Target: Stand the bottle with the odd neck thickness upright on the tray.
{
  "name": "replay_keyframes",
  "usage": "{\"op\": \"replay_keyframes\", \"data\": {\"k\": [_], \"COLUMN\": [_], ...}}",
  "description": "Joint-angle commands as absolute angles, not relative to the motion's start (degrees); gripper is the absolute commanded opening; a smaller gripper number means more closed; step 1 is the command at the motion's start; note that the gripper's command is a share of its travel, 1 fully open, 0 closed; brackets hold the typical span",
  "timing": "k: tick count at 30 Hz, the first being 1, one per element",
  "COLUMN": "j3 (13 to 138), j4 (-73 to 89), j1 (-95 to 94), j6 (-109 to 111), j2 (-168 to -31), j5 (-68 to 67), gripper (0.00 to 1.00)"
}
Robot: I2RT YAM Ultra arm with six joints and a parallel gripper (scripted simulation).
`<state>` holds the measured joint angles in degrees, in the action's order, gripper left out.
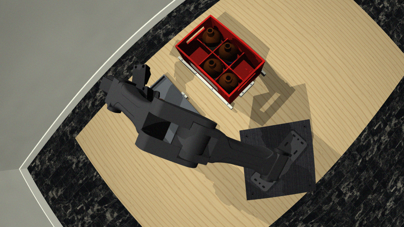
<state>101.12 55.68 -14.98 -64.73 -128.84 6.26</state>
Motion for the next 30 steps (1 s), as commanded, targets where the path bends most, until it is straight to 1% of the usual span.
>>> {"op": "replay_keyframes", "data": {"k": [1, 4, 30], "j3": [101.0, 100.1, 100.6], "j4": [53.1, 52.4, 51.6], "j1": [-15.1, -15.3, -15.3], "j6": [-65.2, -65.2, -65.3], "j2": [-126.8, -128.7, -128.0], "j5": [5.5, 5.5, 5.5], "gripper": [0.00, 0.00, 0.00]}}
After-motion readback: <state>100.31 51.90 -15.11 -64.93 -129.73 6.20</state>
